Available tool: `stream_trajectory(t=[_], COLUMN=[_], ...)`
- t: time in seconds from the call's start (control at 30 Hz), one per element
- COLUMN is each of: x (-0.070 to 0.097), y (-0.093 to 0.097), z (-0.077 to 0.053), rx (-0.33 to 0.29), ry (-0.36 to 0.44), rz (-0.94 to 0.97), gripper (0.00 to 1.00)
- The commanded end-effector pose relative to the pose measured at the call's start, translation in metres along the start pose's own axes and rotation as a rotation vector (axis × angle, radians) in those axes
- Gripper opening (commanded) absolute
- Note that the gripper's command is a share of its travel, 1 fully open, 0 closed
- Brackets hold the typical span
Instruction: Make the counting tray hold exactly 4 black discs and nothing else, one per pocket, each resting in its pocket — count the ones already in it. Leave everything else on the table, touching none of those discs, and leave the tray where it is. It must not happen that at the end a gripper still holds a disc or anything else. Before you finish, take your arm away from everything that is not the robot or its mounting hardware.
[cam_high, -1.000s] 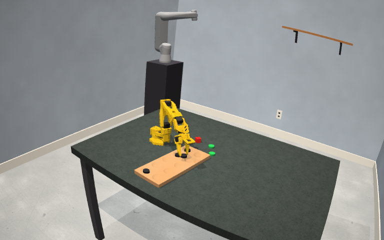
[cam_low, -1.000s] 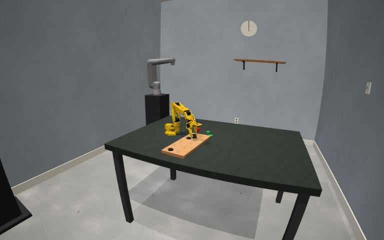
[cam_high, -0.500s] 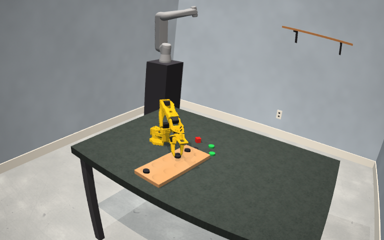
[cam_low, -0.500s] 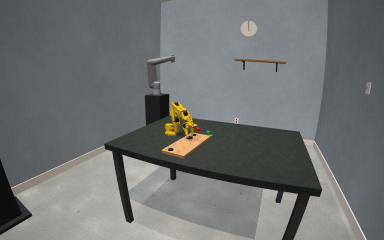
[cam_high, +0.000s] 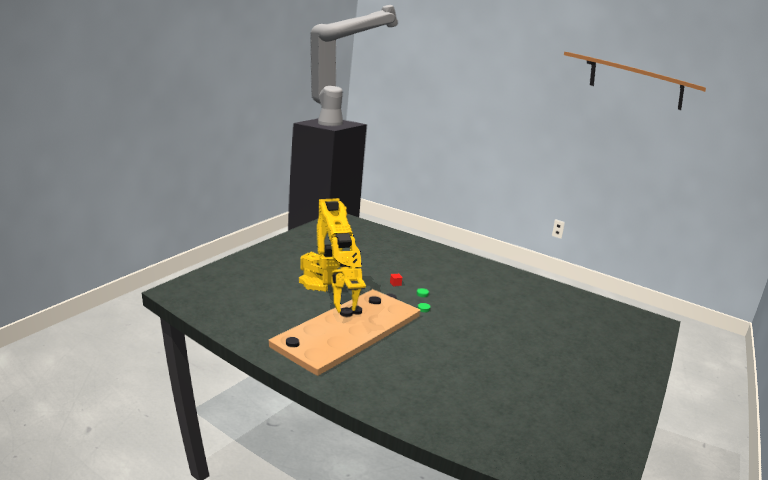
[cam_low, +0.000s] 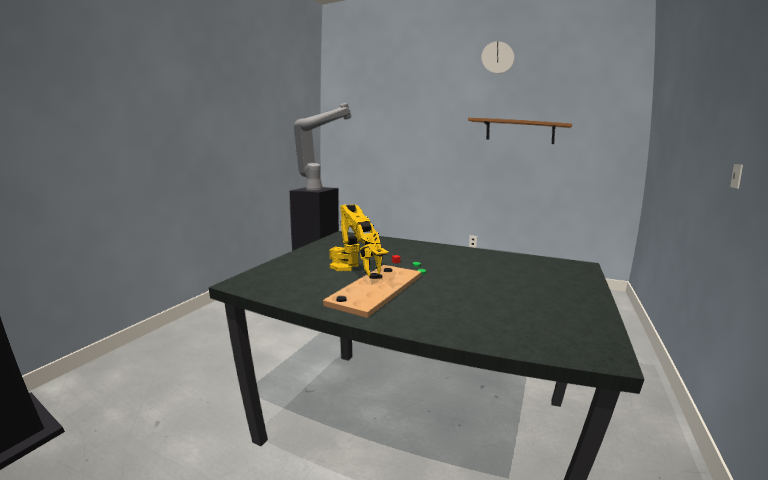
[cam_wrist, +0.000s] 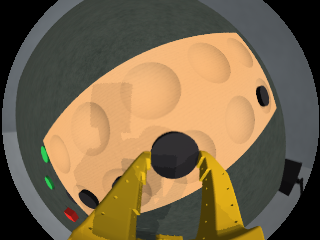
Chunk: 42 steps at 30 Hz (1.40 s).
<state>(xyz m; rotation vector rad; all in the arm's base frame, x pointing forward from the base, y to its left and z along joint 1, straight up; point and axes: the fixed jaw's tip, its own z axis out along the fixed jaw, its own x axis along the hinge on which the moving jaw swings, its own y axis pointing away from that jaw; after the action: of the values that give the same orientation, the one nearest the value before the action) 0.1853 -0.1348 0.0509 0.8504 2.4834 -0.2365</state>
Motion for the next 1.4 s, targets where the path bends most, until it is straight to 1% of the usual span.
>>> stream_trajectory(t=[0.0,0.63,1.37], x=[-0.01,-0.006,-0.004], y=[-0.005,-0.018,-0.021], z=[-0.007,-0.008,-0.008], rx=[0.012,0.041,0.05], ry=[-0.059,-0.059,-0.059], rz=[0.019,0.066,0.079], gripper=[0.0,0.0,0.0])
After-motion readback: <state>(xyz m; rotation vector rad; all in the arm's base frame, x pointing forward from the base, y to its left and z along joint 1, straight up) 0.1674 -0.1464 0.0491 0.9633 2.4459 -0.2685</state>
